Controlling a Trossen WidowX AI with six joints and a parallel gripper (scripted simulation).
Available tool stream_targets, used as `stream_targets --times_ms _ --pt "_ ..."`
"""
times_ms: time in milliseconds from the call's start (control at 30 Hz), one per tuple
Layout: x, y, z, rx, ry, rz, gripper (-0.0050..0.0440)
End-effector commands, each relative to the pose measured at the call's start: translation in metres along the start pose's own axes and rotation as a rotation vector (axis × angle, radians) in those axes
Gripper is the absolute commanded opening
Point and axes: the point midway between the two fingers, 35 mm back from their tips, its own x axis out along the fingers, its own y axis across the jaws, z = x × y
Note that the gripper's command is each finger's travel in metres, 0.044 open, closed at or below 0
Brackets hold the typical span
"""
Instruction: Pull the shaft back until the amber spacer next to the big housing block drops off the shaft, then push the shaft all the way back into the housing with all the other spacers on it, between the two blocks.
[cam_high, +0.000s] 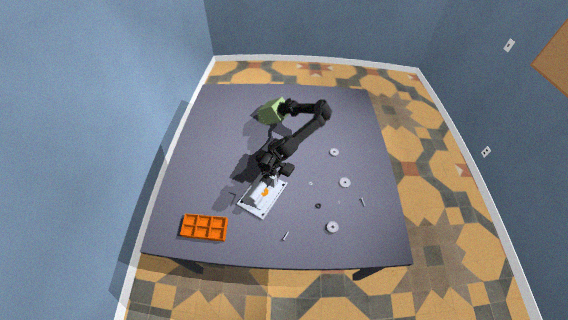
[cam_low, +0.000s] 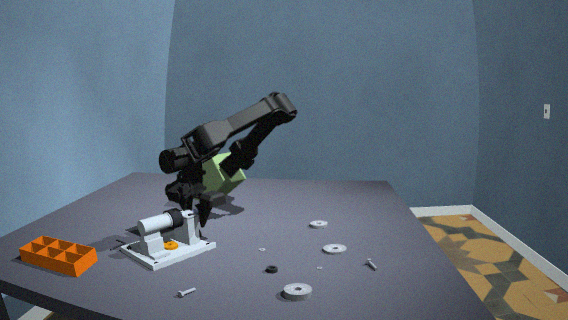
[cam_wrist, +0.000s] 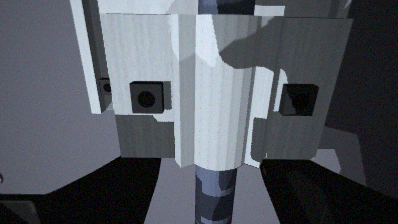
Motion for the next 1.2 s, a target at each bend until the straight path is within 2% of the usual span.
stream_targets --times_ms 0,33,133,200,233,333,400,667,967,1167 --pt "-0.006 0.005 0.003 -0.015 -0.019 0.003 0.0312" --pt "-0.006 0.005 0.003 -0.015 -0.019 0.003 0.0312" --pt "-0.006 0.005 0.003 -0.015 -0.019 0.003 0.0384" --pt "-0.016 0.006 0.005 -0.024 -0.028 0.003 0.0432" --pt "-0.023 0.006 0.006 -0.025 -0.029 0.003 0.044" --pt "-0.057 0.008 0.007 -0.042 -0.047 0.003 0.044" --pt "-0.067 0.006 0.004 -0.028 -0.038 0.005 0.044" --pt "-0.064 -0.001 -0.005 -0.013 -0.041 -0.003 0.044" --pt "-0.064 -0.039 -0.082 -0.012 -0.026 -0.003 0.044" --pt "-0.063 -0.041 -0.09 -0.011 -0.025 0.001 0.044"
